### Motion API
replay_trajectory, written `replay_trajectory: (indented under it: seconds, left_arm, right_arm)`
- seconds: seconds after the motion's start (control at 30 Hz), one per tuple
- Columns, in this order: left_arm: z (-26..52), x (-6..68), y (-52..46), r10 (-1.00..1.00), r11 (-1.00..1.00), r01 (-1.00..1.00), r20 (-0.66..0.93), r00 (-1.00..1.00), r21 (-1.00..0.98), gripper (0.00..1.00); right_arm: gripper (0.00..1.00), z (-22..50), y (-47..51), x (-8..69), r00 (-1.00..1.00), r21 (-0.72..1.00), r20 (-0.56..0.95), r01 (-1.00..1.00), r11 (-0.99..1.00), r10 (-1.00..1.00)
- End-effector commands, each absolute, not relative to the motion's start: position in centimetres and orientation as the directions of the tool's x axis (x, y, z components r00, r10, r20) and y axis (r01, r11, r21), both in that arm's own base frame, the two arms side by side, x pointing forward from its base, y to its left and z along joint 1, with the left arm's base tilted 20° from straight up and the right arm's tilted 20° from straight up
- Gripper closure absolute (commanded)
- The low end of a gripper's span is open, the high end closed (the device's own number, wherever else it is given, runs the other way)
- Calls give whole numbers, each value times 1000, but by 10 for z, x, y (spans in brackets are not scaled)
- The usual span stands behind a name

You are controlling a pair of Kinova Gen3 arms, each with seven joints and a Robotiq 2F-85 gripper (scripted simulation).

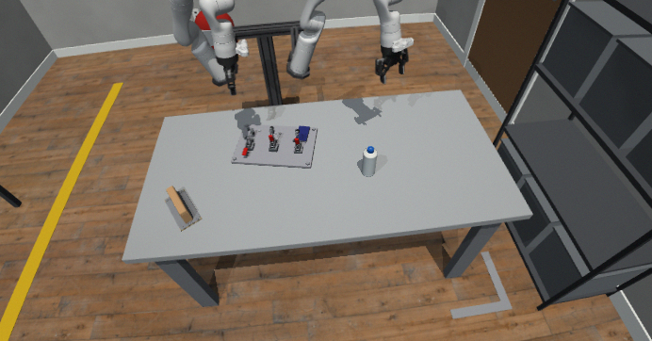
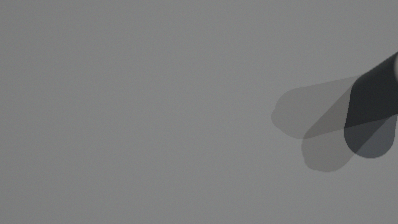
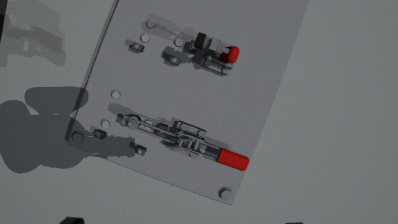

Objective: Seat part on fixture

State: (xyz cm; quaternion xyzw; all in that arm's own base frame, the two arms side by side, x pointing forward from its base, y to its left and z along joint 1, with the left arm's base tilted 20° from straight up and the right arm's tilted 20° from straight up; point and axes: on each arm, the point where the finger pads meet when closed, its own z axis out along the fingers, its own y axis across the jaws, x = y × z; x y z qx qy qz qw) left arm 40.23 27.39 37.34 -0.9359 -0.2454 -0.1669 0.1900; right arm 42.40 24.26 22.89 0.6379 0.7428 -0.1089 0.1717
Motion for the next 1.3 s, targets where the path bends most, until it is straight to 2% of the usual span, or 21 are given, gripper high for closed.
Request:
replay_trajectory:
  seconds: [0.0, 1.27]
  left_arm:
    - [374, 402, 274, 395, -807, 523, 407, 823, -273, 2]
    - [370, 406, 269, 346, -833, 470, 387, 855, -293, 2]
  right_arm:
    - [2, 230, 243, 424, -127, 59, -393, 985, 163, 911]
    - [2, 232, 208, 441, -128, 32, -372, 988, 150, 919]
